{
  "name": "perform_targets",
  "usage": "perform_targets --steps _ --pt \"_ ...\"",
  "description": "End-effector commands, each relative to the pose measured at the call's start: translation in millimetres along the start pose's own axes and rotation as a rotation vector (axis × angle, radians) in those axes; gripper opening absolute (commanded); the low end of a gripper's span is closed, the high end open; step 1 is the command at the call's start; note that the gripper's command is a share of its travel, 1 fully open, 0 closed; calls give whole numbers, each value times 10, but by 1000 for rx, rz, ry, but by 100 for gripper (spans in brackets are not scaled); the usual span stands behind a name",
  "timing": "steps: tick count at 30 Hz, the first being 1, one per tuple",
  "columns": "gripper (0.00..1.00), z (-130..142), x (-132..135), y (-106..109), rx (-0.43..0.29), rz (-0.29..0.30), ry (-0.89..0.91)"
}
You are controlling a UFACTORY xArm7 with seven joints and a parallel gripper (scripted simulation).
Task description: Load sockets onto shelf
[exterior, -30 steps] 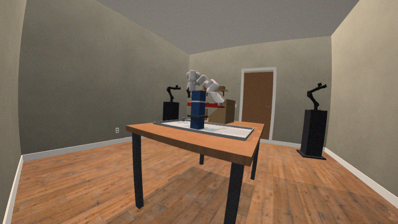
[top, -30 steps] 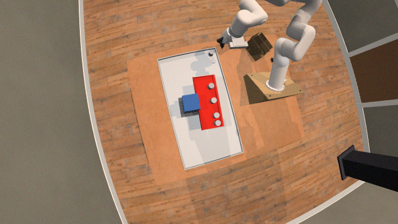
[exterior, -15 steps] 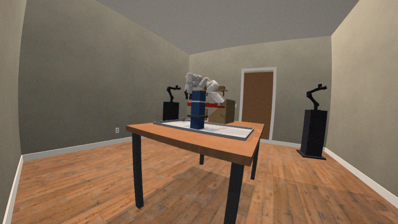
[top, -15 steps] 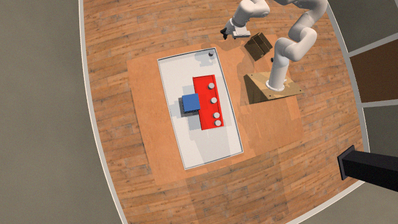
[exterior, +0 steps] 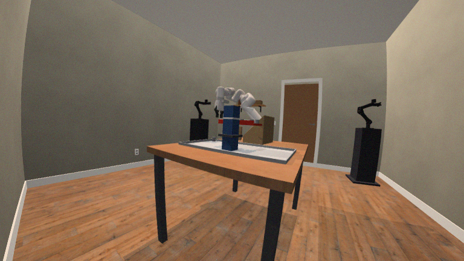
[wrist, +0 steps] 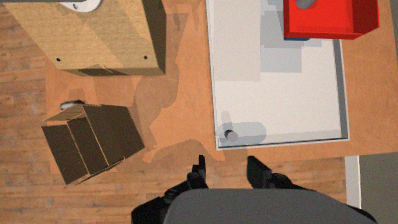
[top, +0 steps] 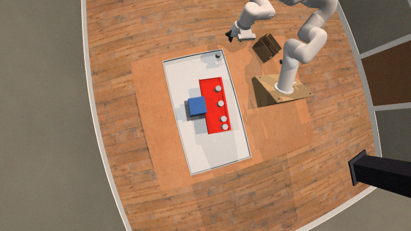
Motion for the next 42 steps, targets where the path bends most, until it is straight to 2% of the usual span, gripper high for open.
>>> perform_targets --steps 1,5,7,12,17,35,42 --pt "61 46 158 -305 -2 2 0" --pt "61 86 317 -651 -2 2 0" --pt "61 86 317 -651 -2 2 0" --pt "61 129 486 -1019 -2 2 0" --pt "61 154 586 -1237 -2 2 0" --pt "61 161 613 -1298 -2 2 0" --pt "61 162 615 -1384 -2 2 0"
Point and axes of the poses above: the point where the finger pads meet when closed, its own y axis back along the fingers, its own x axis across the jaws, z = x × y, the point moved 7 cm from there along y, back along the fingers, and after that the axes turned 14 degrees about y, right-handed, at the moved point
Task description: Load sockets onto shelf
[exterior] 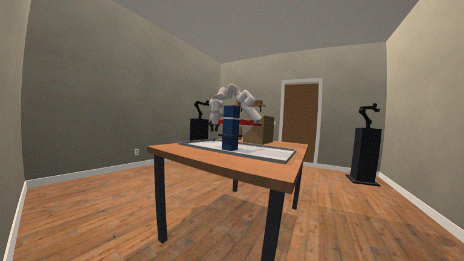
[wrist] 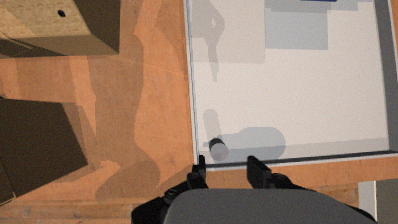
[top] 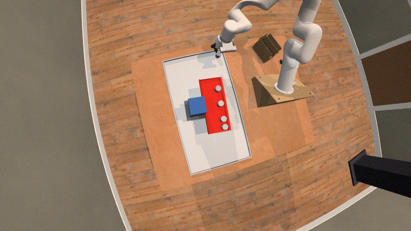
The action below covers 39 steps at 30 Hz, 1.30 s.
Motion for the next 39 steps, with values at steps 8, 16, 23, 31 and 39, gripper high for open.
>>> perform_targets --steps 8,16,23,31,39 --pt "61 5 18 -231 -2 4 0" --pt "61 5 18 -241 -2 4 0" --pt "61 6 20 -333 -2 4 0" --pt "61 7 24 -531 -2 4 0" --pt "61 7 24 -541 -2 4 0"
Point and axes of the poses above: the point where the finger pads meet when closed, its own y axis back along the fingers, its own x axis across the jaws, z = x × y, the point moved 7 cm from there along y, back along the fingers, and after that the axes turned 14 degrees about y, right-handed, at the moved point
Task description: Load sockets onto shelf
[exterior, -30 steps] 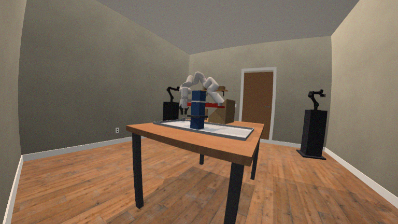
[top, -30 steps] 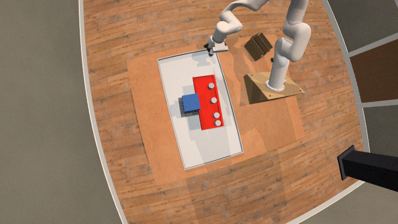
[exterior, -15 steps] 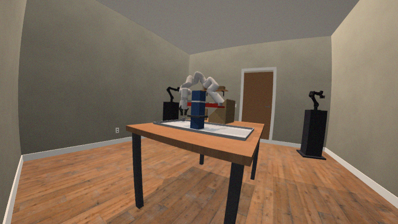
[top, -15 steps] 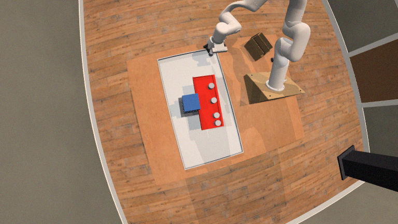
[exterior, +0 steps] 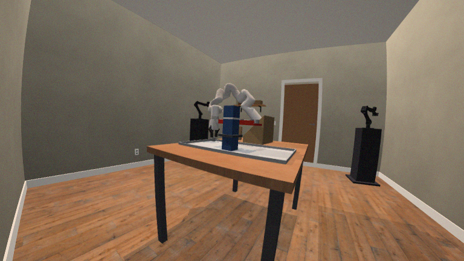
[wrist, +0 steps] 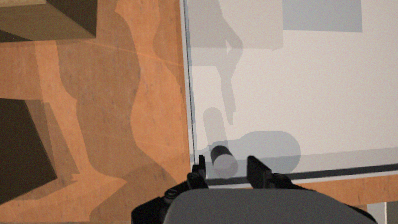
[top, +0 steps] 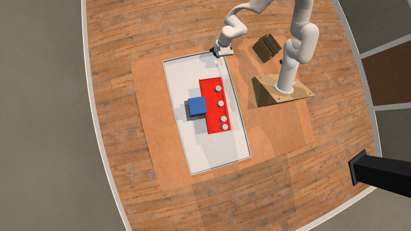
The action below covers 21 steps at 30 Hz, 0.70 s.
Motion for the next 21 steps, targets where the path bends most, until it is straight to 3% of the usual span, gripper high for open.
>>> perform_targets --steps 1,9,21 --pt "61 3 12 3 -1 3 0" --pt "61 4 16 -164 -1 3 0" --pt "61 4 18 -193 -1 3 0"
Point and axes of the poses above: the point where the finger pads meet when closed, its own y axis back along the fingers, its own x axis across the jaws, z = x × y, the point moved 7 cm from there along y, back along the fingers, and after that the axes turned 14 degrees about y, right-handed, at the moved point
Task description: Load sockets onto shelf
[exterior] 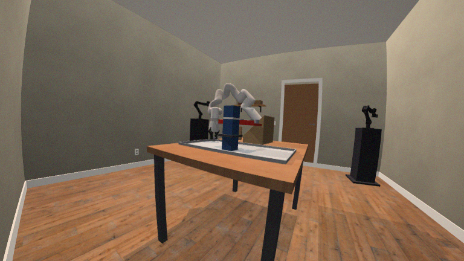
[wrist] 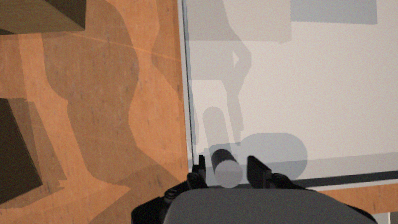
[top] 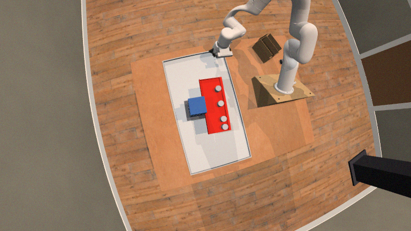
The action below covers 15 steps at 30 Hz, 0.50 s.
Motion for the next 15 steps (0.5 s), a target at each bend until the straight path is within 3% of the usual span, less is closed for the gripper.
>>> perform_targets --steps 1,9,10,15 --pt "61 2 12 -16 -1 3 1" --pt "61 2 12 -24 -1 3 1" --pt "0 2 12 -24 -1 3 1" --pt "0 2 12 -24 -1 3 1"
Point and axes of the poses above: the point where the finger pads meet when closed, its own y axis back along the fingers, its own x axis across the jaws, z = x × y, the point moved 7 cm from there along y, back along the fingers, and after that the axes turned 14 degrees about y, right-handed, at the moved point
